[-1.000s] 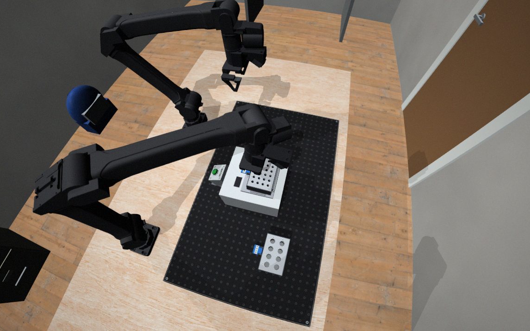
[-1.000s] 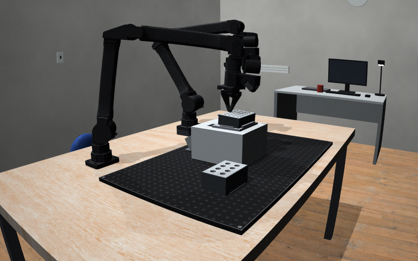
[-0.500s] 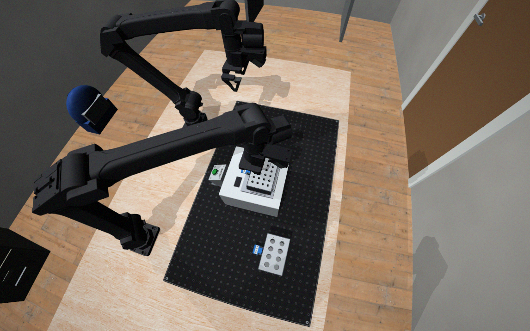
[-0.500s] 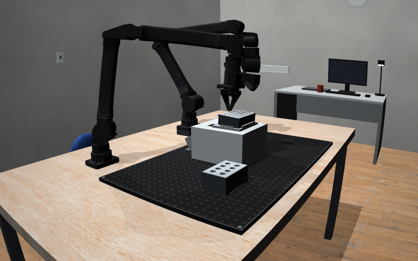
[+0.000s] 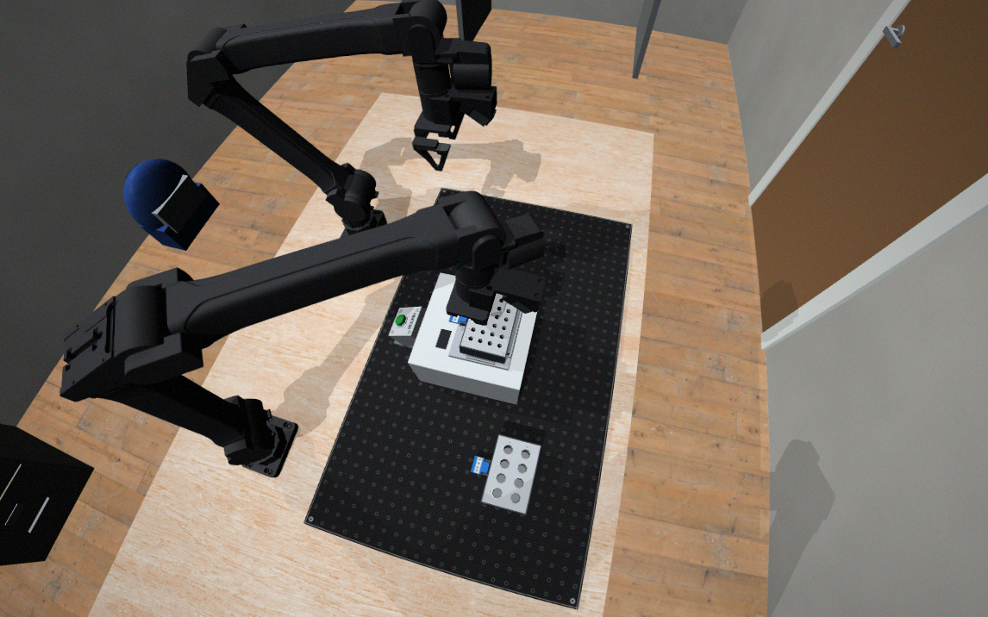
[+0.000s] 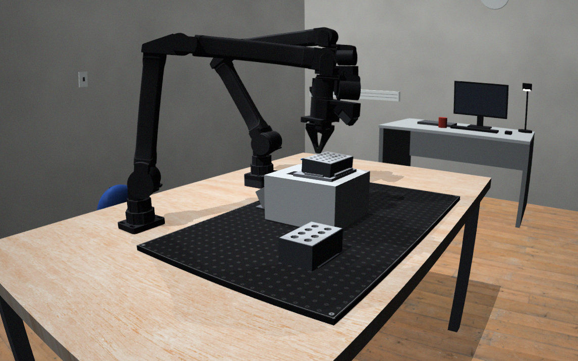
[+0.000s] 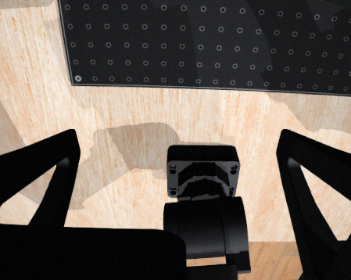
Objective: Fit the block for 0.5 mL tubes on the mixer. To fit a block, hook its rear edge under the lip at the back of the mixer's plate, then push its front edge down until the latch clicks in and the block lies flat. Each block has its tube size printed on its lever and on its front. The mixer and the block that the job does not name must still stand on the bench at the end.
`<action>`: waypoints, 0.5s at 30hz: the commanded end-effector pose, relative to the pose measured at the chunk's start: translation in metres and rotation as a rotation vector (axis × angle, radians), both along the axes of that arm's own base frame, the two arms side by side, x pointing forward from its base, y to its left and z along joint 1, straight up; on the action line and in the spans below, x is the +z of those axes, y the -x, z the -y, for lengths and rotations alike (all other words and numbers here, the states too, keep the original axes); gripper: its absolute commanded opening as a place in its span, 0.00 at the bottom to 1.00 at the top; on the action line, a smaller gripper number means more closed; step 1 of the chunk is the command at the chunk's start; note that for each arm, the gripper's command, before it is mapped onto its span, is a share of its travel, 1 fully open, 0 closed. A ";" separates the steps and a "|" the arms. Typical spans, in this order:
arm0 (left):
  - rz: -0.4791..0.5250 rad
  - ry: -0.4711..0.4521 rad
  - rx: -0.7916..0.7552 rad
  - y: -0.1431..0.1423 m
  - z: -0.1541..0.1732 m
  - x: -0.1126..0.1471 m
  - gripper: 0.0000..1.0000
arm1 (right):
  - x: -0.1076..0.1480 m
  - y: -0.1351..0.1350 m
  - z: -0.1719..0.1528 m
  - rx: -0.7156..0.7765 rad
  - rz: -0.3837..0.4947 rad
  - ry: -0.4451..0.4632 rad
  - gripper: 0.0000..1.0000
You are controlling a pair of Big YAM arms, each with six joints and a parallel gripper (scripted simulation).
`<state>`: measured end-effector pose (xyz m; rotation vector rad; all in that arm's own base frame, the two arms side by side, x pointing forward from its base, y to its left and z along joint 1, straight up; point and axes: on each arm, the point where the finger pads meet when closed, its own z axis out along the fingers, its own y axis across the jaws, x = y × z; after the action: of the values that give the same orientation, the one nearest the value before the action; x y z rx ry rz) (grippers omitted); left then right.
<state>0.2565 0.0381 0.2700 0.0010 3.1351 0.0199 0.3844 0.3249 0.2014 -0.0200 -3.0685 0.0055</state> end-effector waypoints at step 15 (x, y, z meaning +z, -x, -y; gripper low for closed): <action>0.047 -0.009 0.020 -0.012 -0.004 0.019 1.00 | 0.004 -0.001 0.000 -0.012 0.013 -0.015 0.00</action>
<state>0.2565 0.0381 0.2700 0.0010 3.1351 0.0199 0.3827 0.3236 0.1968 -0.0204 -3.0600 0.0162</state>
